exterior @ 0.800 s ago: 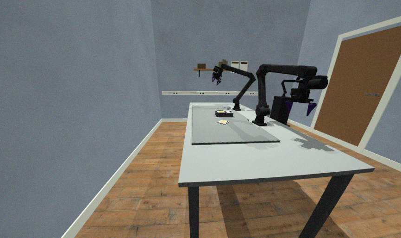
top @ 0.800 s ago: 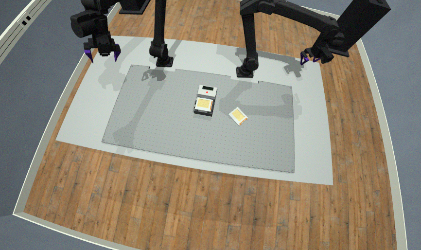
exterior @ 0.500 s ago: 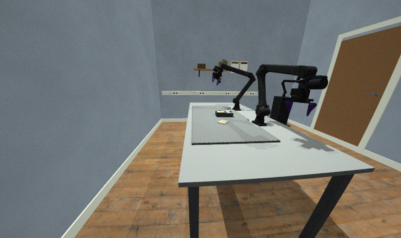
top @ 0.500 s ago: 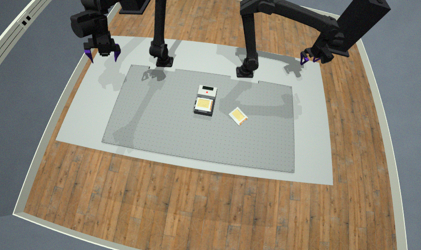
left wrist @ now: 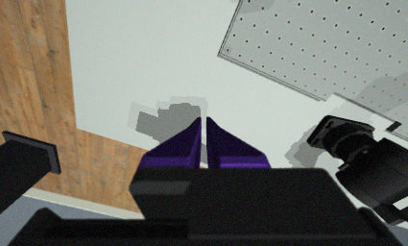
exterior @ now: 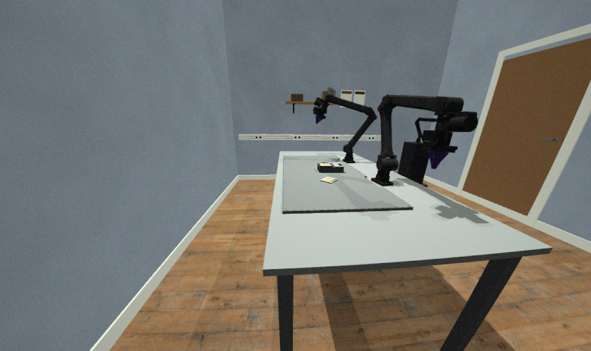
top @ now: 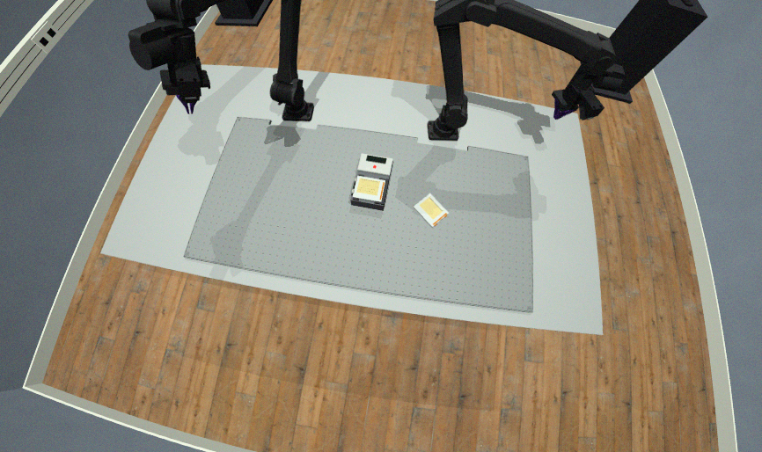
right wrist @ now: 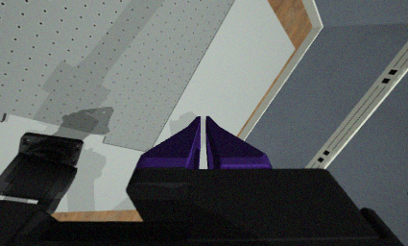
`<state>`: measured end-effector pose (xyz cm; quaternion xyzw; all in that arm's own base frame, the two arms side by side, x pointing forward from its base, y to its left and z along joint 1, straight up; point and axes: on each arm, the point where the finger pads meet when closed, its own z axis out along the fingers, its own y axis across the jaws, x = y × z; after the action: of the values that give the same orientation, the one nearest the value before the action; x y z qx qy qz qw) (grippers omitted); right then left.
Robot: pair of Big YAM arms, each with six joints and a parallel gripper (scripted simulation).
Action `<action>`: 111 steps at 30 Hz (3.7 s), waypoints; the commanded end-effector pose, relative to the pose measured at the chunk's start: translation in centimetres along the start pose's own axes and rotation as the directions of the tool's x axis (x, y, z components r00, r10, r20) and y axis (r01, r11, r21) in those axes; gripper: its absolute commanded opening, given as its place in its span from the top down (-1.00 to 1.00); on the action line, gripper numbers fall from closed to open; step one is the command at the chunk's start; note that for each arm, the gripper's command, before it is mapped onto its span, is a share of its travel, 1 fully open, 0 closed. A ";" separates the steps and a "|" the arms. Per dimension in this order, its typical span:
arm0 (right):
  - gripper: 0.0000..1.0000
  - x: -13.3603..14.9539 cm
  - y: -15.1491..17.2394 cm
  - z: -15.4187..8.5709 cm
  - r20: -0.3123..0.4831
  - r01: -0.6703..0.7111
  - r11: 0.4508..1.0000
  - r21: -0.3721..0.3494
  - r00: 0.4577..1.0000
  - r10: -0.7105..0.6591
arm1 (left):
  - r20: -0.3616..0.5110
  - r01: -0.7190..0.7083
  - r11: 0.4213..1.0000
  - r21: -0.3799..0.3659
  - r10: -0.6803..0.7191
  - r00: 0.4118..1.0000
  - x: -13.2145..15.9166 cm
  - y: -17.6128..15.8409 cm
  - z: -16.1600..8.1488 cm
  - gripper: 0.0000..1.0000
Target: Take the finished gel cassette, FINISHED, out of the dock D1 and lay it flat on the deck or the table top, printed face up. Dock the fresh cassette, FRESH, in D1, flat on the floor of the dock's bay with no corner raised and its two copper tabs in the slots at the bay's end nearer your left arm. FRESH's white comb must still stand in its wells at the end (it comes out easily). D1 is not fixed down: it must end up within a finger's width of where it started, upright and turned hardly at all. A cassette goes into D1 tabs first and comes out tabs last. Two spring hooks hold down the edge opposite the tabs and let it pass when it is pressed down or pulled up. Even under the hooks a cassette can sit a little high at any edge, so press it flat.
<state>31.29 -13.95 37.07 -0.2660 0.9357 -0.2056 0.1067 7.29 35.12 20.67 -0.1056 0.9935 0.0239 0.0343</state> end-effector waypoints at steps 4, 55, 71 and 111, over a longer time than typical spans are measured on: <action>1.00 -0.1 -0.4 -0.6 0.010 -0.004 1.000 0.013 1.000 0.004 | 0.004 -0.029 1.000 0.003 0.029 1.000 -3.4 -1.2 -1.1 1.00; 1.00 -0.1 -0.4 -0.6 0.010 -0.004 1.000 0.013 1.000 0.004 | -0.023 -0.212 0.976 0.052 0.214 0.977 -18.4 -17.1 -4.3 1.00; 1.00 -0.1 -0.4 -0.6 0.010 -0.004 1.000 0.013 1.000 0.004 | -0.039 -0.289 0.955 0.062 0.292 0.956 -20.7 -23.6 -5.6 1.00; 1.00 -0.1 -0.4 -0.6 0.010 -0.004 1.000 0.013 1.000 0.004 | -0.053 -0.365 0.929 0.064 0.369 0.928 -21.6 -37.9 -8.6 1.00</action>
<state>31.28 -13.95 37.07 -0.2660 0.9357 -0.2056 0.1067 34.64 1.96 27.37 0.0939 0.9954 -0.0052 -0.0174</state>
